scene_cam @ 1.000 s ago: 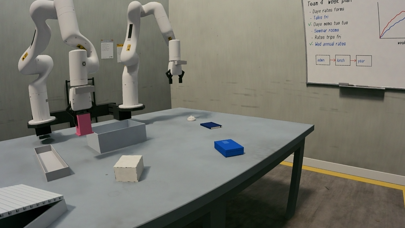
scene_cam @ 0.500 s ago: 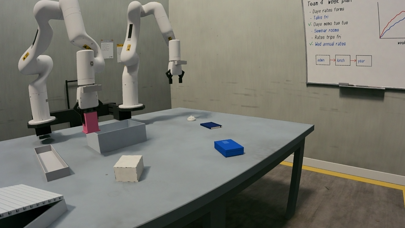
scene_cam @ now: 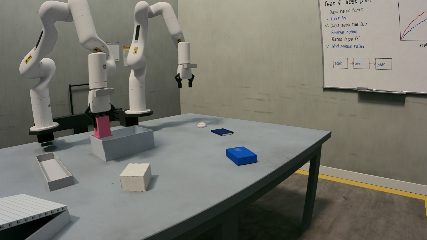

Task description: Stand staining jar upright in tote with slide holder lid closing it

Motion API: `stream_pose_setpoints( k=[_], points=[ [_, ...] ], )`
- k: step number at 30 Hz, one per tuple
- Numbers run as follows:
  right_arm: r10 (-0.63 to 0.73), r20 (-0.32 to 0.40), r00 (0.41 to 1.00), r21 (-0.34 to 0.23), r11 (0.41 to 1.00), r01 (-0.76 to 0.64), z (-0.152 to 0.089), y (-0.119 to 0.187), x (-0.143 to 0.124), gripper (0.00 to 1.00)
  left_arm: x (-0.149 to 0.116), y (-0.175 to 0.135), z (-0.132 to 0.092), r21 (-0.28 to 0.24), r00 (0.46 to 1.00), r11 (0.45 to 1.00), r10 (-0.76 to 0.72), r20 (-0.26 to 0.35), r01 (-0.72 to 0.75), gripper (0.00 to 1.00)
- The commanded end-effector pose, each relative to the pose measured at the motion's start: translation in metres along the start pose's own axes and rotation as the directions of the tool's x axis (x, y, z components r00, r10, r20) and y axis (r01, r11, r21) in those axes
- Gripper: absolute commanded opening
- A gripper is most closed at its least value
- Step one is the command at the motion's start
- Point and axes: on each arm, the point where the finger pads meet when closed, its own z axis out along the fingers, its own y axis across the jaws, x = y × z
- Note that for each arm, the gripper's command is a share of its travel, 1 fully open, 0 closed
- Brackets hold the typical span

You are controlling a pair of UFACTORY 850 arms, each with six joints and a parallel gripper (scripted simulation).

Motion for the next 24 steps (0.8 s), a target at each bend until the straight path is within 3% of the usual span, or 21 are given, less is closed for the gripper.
stream_pose_setpoints(
  k=[1,24],
  points=[
    [0.000,-0.003,1.000,0.000,1.000,0.000,-0.001,-0.018,-0.005,0.00,0.000,-0.001,0.000,0.001,1.000,1.000,0.000,-0.001,0.000,1.00],
    [0.000,-0.003,1.000,0.000,1.000,0.000,-0.001,-0.078,-0.025,0.00,0.000,-0.001,0.000,0.001,1.000,1.000,0.000,-0.001,0.000,1.00]
  ],
)
